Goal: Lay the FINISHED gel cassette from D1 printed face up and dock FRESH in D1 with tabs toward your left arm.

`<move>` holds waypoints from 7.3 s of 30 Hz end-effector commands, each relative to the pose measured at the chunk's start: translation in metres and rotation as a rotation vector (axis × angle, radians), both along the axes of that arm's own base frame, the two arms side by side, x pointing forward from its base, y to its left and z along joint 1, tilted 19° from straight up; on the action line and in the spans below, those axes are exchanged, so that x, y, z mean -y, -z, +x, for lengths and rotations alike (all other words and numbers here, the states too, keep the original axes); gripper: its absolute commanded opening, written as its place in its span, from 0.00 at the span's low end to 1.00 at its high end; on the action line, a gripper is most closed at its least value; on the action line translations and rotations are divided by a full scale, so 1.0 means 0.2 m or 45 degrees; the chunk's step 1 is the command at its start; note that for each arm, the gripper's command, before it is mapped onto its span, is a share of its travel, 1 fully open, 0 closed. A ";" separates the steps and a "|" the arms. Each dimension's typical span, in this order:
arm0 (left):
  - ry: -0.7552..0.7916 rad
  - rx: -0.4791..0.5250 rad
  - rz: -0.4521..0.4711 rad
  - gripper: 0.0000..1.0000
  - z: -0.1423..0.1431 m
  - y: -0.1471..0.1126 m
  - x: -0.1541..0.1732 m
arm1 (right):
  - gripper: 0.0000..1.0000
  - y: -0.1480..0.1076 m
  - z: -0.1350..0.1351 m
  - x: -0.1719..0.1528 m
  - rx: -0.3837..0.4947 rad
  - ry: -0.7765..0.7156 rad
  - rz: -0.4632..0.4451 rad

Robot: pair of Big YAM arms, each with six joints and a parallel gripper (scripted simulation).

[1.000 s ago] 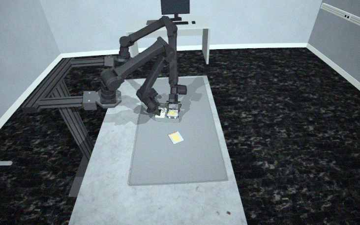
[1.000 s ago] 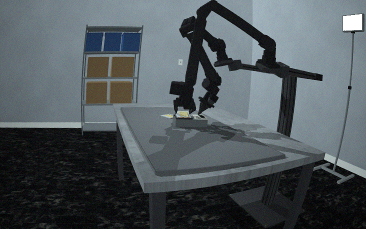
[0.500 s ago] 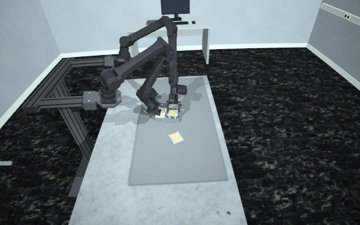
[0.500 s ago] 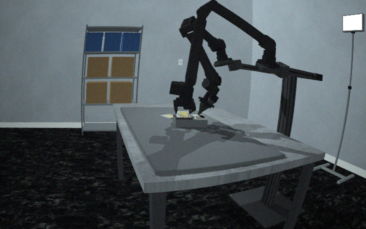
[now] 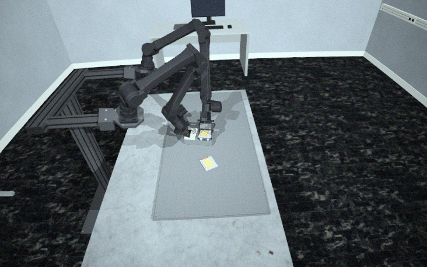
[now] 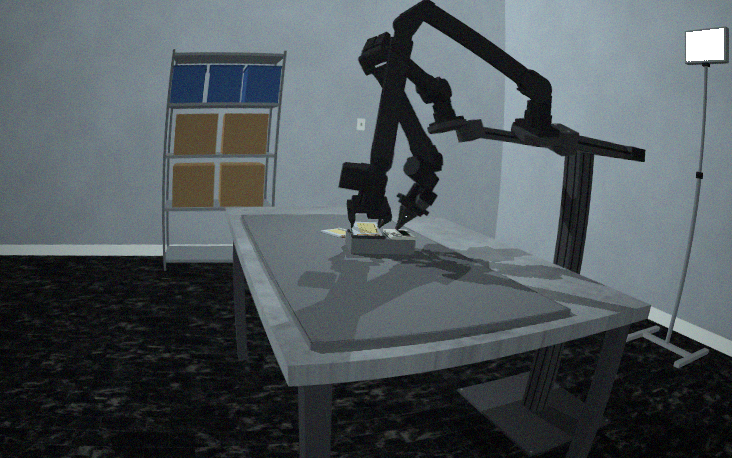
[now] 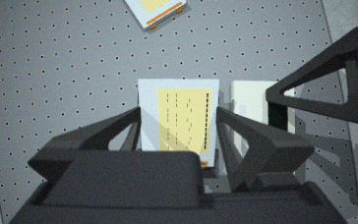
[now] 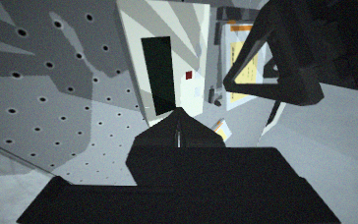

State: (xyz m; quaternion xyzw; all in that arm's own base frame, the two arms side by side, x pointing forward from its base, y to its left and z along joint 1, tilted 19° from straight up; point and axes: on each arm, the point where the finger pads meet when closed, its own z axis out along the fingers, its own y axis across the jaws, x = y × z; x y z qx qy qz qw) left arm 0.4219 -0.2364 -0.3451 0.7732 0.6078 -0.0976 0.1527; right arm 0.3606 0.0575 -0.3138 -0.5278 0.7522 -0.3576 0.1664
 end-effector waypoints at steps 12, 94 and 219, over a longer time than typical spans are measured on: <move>0.021 0.016 -0.021 0.00 0.00 -0.06 0.09 | 0.00 0.22 -0.17 0.11 -0.149 0.011 -0.033; -0.001 0.032 0.112 0.00 -0.01 -0.10 0.13 | 0.00 0.22 -0.17 0.11 -0.149 0.011 -0.033; 0.014 0.057 0.093 0.00 0.01 -0.25 0.15 | 0.00 0.22 -0.17 0.11 -0.149 0.011 -0.033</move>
